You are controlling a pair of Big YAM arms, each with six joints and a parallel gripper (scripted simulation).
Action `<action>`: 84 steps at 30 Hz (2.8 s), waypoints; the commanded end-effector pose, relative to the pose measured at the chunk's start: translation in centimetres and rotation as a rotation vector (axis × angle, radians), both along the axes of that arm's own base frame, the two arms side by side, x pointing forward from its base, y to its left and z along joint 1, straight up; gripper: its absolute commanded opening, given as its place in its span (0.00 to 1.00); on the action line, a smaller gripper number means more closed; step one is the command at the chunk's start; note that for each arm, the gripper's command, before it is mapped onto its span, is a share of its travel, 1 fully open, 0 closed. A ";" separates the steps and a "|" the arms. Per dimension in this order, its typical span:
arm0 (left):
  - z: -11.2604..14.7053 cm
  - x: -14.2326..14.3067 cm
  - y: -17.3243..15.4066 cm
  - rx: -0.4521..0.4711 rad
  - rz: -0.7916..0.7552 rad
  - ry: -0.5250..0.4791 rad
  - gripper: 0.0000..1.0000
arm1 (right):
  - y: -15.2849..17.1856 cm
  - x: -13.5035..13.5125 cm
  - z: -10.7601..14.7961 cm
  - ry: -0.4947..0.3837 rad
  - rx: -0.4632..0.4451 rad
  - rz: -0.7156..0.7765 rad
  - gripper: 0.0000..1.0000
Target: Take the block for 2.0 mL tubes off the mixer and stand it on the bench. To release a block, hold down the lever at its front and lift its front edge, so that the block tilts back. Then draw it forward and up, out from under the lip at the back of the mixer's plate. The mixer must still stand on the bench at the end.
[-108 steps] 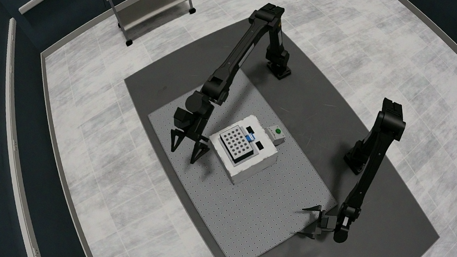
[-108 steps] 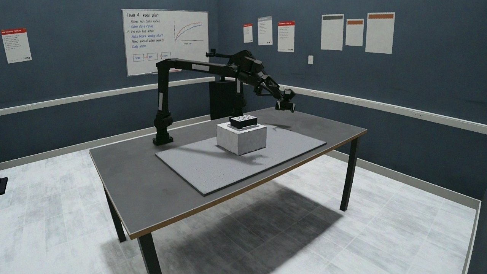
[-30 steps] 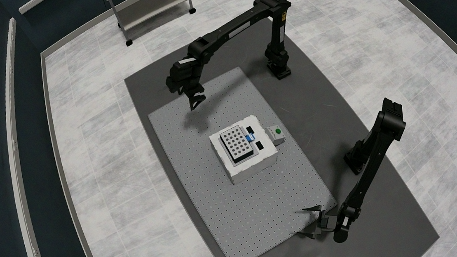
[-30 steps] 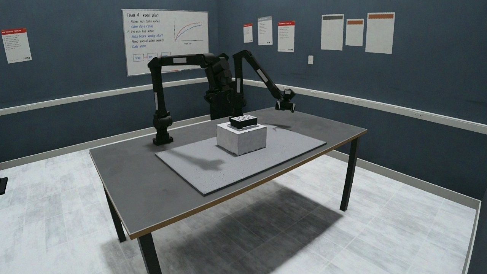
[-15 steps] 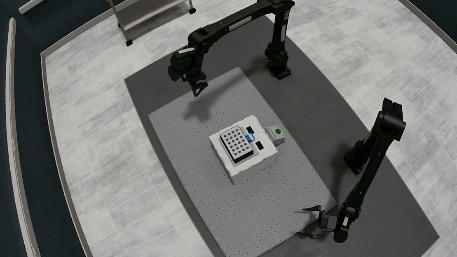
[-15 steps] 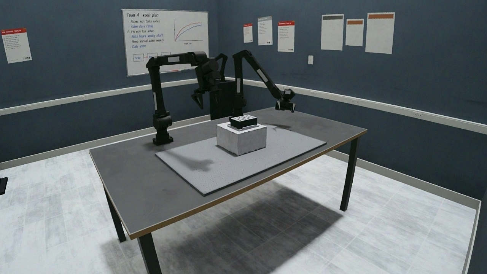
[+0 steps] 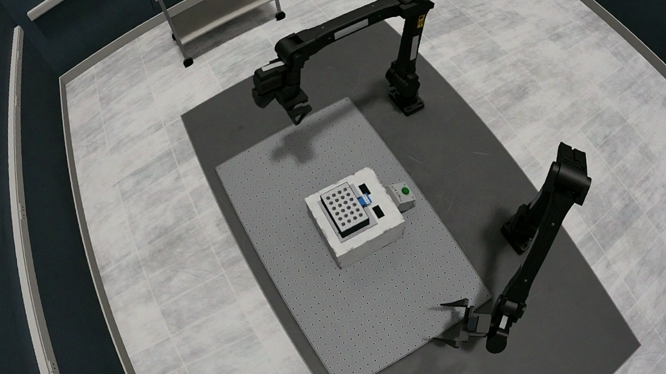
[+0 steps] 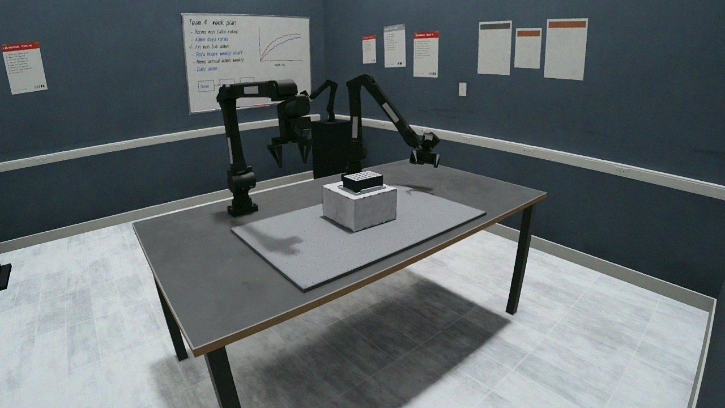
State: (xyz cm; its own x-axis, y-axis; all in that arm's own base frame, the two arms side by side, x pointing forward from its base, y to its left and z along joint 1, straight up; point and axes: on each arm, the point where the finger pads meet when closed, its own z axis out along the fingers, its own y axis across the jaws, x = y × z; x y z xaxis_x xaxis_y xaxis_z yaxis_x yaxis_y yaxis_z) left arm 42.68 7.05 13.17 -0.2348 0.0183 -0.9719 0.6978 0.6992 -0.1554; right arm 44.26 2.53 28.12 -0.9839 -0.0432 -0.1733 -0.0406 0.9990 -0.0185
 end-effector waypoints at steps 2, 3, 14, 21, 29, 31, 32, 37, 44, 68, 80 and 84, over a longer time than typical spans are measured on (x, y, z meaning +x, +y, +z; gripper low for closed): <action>0.4 -0.4 0.4 0.003 0.011 -0.005 1.00 | -1.6 -1.1 2.2 -0.050 0.003 0.007 1.00; 0.4 -0.4 0.4 0.003 0.011 -0.005 1.00 | -2.0 -1.8 2.1 -0.053 0.006 0.006 1.00; 0.4 -0.4 0.4 0.003 0.011 -0.005 1.00 | -3.3 -6.0 0.5 0.139 0.003 -0.012 1.00; 0.4 -0.4 0.4 0.003 0.011 -0.005 1.00 | -5.3 -9.5 0.7 0.172 0.009 -0.036 1.00; 0.4 -0.4 0.4 0.003 0.011 -0.005 1.00 | -5.2 -10.6 0.7 0.181 0.009 -0.026 1.00; 0.4 -0.4 0.4 0.003 0.011 -0.005 1.00 | -5.2 -10.9 0.3 0.188 0.009 -0.022 1.00; 0.4 -0.4 0.4 0.003 0.011 -0.005 1.00 | -5.1 -11.1 0.1 0.191 0.009 -0.020 1.00; 0.4 -0.4 0.4 0.003 0.011 -0.005 1.00 | -5.6 -11.7 0.0 0.182 0.010 -0.029 1.00; 0.4 -0.4 0.4 0.003 0.011 -0.005 1.00 | -6.5 -12.5 0.6 0.154 0.008 -0.042 1.00; 4.4 1.8 -3.5 0.029 0.060 0.153 0.00 | -7.4 -15.9 -0.4 0.198 0.013 -0.039 1.00; 6.0 -0.2 -4.1 0.107 0.125 0.302 0.00 | -7.0 -14.5 0.8 0.161 0.007 -0.032 1.00; 8.6 -2.4 -4.8 0.153 0.149 0.342 0.00 | -7.0 -14.0 1.3 0.147 0.005 -0.032 1.00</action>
